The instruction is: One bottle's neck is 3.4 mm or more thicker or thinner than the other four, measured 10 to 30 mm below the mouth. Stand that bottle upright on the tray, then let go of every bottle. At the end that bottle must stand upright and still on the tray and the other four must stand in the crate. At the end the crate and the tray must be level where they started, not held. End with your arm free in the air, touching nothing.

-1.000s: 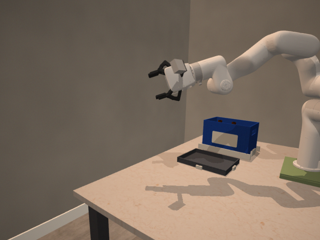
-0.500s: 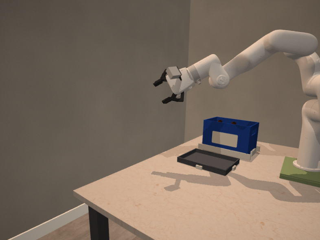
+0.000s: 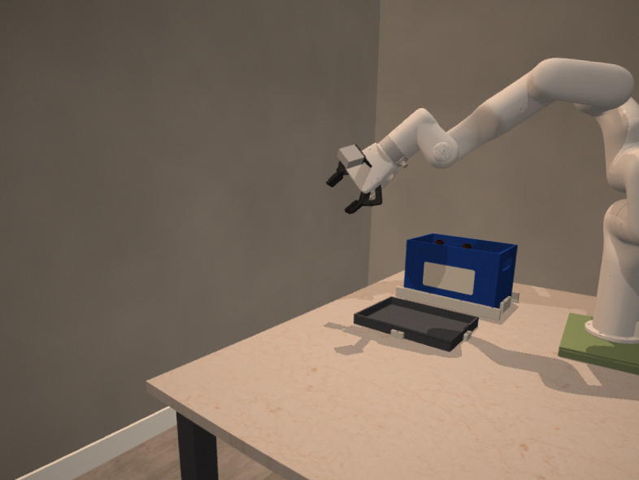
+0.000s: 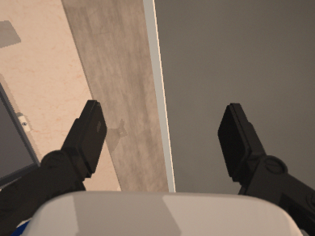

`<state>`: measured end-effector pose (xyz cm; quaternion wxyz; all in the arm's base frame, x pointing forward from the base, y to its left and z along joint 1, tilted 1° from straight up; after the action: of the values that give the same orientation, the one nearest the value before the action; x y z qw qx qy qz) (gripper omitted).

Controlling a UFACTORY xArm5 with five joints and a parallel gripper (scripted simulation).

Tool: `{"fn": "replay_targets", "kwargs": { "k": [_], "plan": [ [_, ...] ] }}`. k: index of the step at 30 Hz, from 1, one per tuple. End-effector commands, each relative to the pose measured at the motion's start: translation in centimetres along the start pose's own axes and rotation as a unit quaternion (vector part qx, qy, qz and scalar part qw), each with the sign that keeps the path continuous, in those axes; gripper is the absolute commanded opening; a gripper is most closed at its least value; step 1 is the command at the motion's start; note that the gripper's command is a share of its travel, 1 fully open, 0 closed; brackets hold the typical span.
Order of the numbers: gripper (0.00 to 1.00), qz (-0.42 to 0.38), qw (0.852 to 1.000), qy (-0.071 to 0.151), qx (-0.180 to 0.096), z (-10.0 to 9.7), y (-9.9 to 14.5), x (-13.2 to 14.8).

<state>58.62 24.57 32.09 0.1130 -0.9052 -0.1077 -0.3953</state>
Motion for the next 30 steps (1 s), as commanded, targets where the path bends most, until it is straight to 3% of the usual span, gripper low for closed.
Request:
{"fn": "replay_targets", "kwargs": {
  "k": [1, 12, 14, 15, 30],
  "plan": [
    [1.00, 0.025, 0.999, -0.031, -0.028, -0.7, 4.1, -0.6],
    [1.00, 0.085, 0.988, -0.100, -0.084, -2.7, 12.3, -3.4],
    [1.00, 0.085, 0.988, -0.100, -0.084, -2.7, 12.3, -3.4],
    [1.00, 0.102, 0.983, -0.118, -0.098, -3.4, 14.3, -4.3],
    [1.00, 0.188, 0.949, -0.202, -0.154, -7.9, 22.5, -9.2]
  ]
}}
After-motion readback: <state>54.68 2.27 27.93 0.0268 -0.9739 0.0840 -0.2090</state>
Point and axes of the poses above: the point where the finger pads meet when closed, its own z axis out along the fingers, its own x axis across the jaws, y = z × x, the point moved 4 cm from there along -z, back along the fingers, and after that the axes turned 14 degrees about -z, right-handed, at the moved point
